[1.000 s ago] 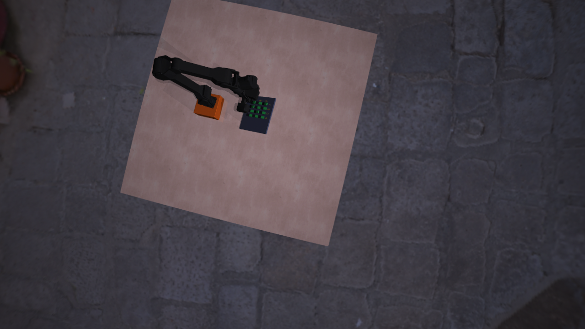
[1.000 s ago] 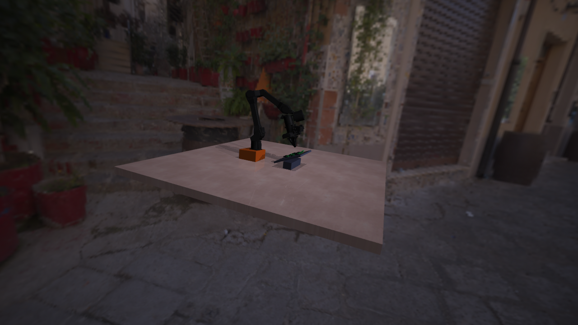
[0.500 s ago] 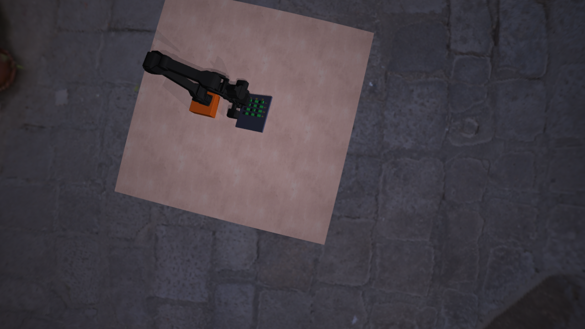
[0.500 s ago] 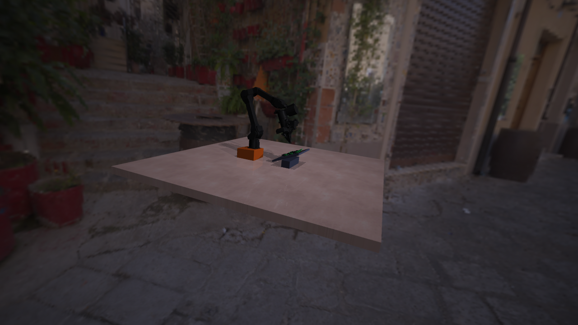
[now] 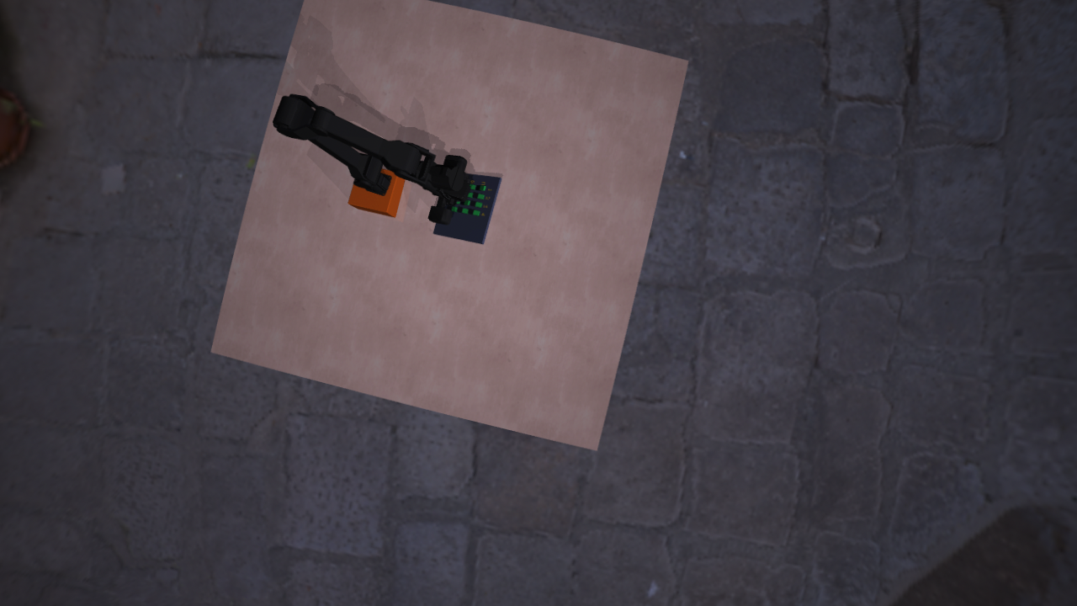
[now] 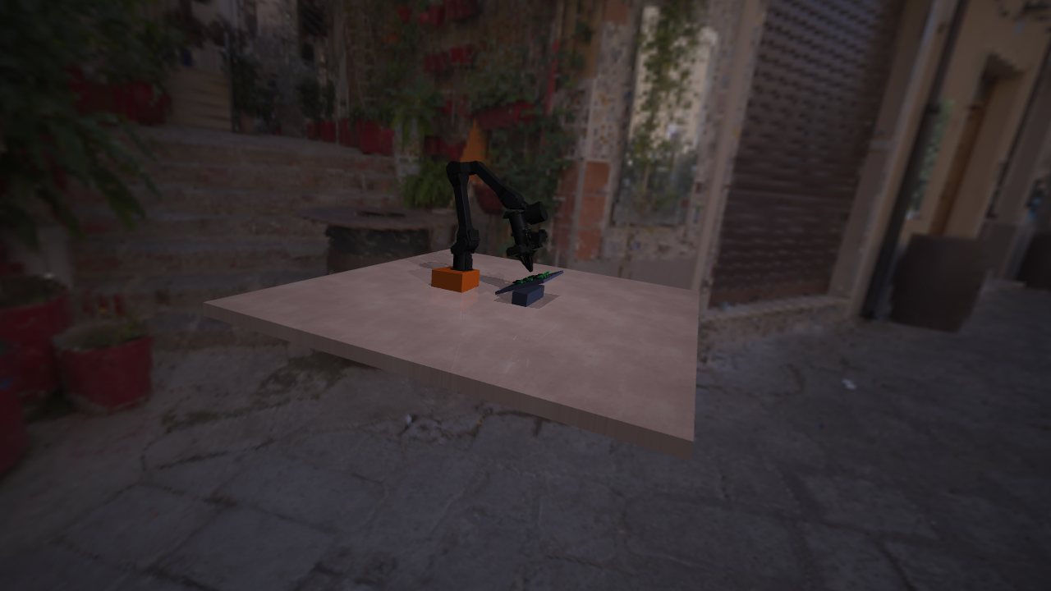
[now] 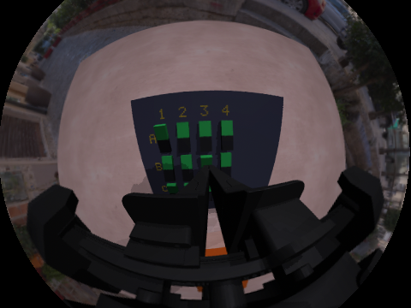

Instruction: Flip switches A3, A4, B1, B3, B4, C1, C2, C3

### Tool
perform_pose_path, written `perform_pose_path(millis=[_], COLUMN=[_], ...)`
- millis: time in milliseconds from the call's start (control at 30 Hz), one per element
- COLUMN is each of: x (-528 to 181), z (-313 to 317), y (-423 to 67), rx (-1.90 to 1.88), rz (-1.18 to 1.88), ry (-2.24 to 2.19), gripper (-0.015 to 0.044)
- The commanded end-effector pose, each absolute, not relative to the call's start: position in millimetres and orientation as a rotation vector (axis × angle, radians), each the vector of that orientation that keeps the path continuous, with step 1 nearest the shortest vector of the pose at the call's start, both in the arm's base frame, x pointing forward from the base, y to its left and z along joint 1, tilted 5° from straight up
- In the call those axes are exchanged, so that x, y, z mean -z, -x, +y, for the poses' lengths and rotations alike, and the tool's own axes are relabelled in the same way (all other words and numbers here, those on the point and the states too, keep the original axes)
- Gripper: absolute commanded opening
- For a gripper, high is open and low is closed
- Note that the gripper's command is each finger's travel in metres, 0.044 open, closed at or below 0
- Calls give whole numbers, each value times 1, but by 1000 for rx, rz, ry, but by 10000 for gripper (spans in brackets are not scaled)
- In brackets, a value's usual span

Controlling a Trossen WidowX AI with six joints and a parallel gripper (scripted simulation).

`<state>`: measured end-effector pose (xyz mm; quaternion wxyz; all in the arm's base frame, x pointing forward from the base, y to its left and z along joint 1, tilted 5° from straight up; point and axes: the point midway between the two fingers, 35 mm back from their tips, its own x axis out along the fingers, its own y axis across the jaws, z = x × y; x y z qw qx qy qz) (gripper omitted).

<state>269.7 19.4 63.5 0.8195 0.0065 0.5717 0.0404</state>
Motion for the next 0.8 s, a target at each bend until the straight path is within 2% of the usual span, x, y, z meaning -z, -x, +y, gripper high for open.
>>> perform_pose_path(millis=[0, 767], x=[-59, -49], z=[20, 21], y=[-270, -274], rx=[-90, -90], rz=[1221, 1221], ry=[-15, -15], gripper=[0, 0])
